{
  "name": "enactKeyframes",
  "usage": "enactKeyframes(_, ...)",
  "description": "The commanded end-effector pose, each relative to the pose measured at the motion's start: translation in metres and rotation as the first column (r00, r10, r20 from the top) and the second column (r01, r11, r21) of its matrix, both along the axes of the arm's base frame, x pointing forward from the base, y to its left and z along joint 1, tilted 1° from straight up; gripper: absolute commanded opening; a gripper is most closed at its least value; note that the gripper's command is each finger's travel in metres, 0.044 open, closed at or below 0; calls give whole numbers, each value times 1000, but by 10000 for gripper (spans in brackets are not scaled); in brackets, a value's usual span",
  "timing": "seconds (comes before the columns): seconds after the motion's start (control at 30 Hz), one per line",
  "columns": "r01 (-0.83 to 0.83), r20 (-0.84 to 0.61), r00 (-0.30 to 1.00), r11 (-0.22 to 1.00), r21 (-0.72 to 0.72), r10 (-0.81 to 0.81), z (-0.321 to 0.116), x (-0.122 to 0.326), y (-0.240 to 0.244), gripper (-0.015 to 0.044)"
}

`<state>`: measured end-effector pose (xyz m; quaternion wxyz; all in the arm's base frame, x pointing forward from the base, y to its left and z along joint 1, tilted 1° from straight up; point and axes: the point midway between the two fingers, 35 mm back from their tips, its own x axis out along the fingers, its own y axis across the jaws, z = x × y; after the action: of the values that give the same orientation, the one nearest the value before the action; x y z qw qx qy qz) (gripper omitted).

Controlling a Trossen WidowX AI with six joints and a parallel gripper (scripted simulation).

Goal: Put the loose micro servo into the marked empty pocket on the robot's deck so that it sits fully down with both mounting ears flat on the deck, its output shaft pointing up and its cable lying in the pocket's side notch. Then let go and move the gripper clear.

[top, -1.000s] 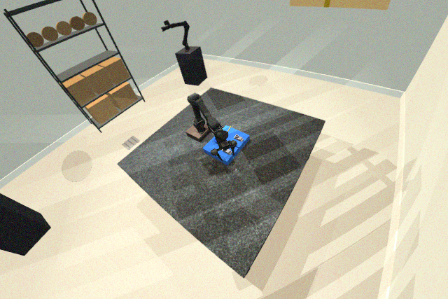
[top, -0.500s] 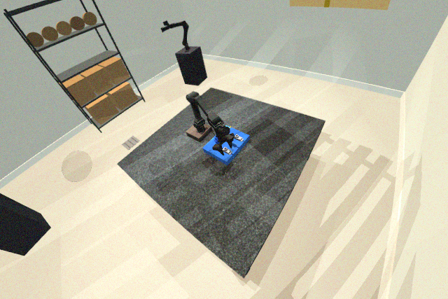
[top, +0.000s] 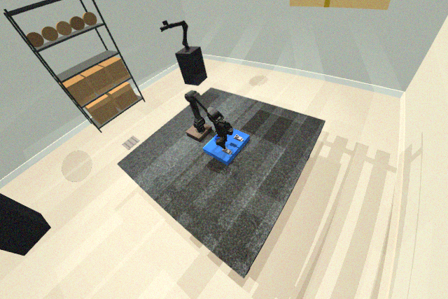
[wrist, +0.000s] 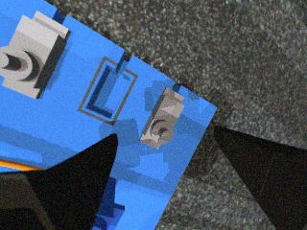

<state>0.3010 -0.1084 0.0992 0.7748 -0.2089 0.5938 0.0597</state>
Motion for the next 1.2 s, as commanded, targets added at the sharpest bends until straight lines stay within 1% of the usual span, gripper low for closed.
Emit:
enactKeyframes(0.0, -151, -58, 987, 988, -8, 151, 5, -11, 13, 440)
enactKeyframes(0.2, -338, -133, 933, 941, -3, 335, 10, -28, 27, 440)
enactKeyframes(0.4, -511, -197, 841, 859, 22, 505, 17, -45, 40, 440)
enactKeyframes(0.6, -658, -244, 720, 751, 60, 650, 23, -63, 52, 440)
enactKeyframes(0.8, -780, -275, 571, 616, 109, 773, 30, -81, 63, 440)
enactKeyframes(0.9, -805, -280, 533, 580, 122, 799, 32, -86, 66, 440)
enactKeyframes(1.17, -805, -280, 533, 580, 122, 799, 29, -86, 66, 440)
